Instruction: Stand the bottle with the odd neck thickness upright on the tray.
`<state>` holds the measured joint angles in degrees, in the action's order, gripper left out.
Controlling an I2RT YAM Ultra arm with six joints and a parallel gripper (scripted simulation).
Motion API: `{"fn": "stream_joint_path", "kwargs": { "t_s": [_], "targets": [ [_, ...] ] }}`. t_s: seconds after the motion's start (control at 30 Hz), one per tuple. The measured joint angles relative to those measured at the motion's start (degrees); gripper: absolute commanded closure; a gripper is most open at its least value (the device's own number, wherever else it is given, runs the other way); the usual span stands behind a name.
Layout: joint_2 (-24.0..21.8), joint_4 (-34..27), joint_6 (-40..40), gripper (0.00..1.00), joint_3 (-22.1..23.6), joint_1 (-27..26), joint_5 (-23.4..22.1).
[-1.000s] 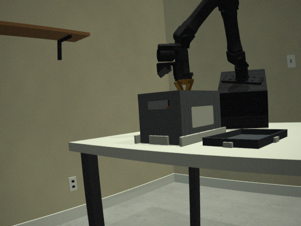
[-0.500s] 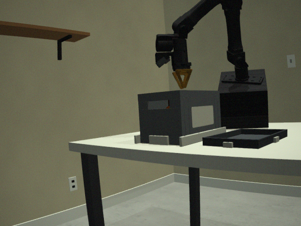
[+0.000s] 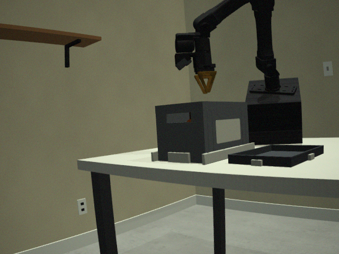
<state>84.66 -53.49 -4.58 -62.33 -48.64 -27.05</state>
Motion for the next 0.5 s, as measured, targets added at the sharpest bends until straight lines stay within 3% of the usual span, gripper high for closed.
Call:
{"fn": "stream_joint_path", "kwargs": {
  "t_s": [0.33,0.37,0.5],
  "targets": [
    [0.0,-0.81,0.33,0.39,-0.07,-0.07,-0.07],
    [0.0,-0.83,0.33,1.0,-0.07,-0.07,-0.07],
    [0.0,-0.83,0.33,1.0,-0.07,-0.07,-0.07]
  ]
}}
